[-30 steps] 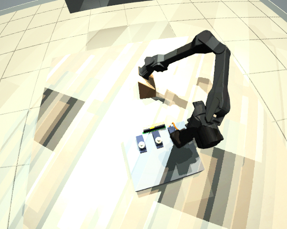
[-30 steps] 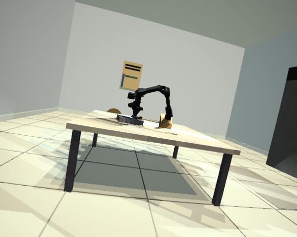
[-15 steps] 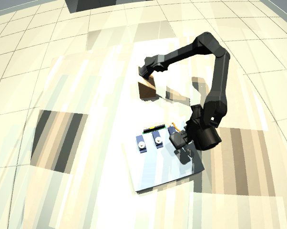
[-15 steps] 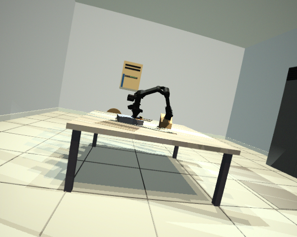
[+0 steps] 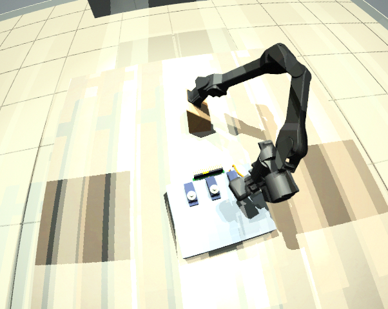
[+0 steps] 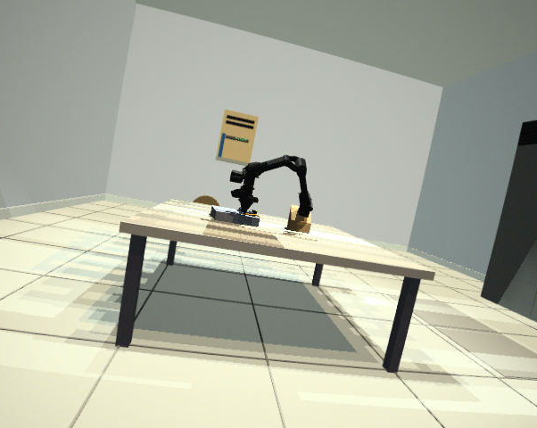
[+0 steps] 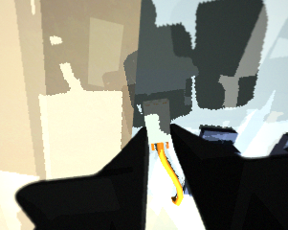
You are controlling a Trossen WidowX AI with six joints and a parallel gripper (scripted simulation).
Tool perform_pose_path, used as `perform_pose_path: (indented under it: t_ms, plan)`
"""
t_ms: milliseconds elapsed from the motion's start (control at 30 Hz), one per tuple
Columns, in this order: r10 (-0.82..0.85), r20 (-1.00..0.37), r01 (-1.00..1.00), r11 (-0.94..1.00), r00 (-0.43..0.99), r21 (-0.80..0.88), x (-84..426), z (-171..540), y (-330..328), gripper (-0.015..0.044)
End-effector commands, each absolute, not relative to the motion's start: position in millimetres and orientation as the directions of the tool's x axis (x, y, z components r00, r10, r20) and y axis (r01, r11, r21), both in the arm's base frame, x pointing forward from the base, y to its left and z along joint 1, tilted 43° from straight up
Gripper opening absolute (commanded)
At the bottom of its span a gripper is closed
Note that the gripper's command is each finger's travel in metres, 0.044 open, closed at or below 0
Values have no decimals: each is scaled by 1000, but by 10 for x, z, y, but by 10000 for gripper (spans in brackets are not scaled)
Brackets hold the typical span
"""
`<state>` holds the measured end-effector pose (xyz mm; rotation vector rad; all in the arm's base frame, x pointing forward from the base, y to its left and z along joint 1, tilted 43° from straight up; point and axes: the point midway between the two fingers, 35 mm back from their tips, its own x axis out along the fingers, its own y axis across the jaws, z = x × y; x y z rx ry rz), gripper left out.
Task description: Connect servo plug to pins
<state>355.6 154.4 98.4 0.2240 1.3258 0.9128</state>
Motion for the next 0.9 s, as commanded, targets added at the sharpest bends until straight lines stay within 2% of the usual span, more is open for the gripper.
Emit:
perform_pose_path:
  t_ms: [0,300,867]
  plan:
    - [680,-733,-447,647,-29,618,3579,1120,1415,0]
    - [679,-734,-444,649,-29,618,3567,1330,1176,0]
    - [655,-755,-348,702,-26,621,3159,773,444,0]
